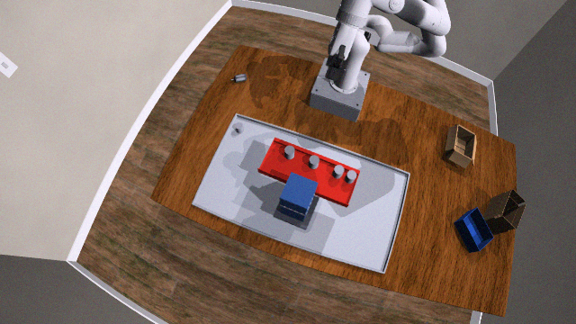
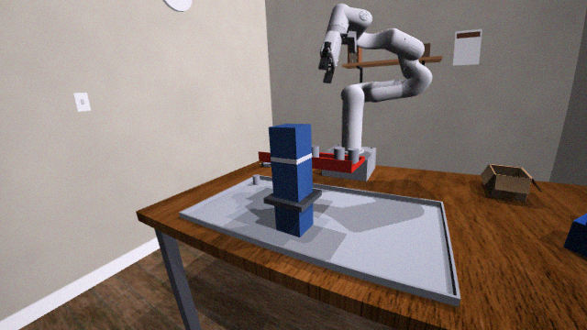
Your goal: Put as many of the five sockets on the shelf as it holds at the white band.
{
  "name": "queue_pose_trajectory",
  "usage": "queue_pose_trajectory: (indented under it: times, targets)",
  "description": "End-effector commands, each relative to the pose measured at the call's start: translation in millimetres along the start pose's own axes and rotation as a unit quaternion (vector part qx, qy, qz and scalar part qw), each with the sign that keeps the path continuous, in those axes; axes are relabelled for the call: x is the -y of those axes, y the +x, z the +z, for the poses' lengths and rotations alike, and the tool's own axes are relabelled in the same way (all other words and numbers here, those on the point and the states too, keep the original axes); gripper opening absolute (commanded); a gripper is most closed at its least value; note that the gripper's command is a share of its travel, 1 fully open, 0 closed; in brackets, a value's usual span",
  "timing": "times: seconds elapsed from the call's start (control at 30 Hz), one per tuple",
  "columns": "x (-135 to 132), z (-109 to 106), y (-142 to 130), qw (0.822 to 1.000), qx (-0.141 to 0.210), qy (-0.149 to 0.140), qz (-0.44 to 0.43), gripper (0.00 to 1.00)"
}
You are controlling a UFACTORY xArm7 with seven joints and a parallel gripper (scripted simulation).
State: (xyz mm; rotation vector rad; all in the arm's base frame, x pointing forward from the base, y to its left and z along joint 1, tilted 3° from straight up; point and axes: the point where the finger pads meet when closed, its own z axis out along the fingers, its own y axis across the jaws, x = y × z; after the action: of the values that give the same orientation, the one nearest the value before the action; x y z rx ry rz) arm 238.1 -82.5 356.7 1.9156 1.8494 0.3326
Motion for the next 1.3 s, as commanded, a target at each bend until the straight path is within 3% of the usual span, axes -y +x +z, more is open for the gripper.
queue_pose_trajectory:
  times: [0.0, 0.1, 0.13, 0.2, 0.3, 1.27]
  targets:
    - [3, -25, -5, 0.999, 0.006, -0.034, -0.014, 1.0]
    - [17, -74, -13, 0.99, 0.023, -0.125, -0.057, 1.0]
    - [17, -74, -13, 0.99, 0.023, -0.125, -0.057, 1.0]
    - [27, -94, -15, 0.982, 0.029, -0.167, -0.077, 1.0]
    - [34, -106, -17, 0.976, 0.034, -0.196, -0.091, 1.0]
    - [35, -108, -18, 0.975, 0.034, -0.199, -0.093, 1.0]
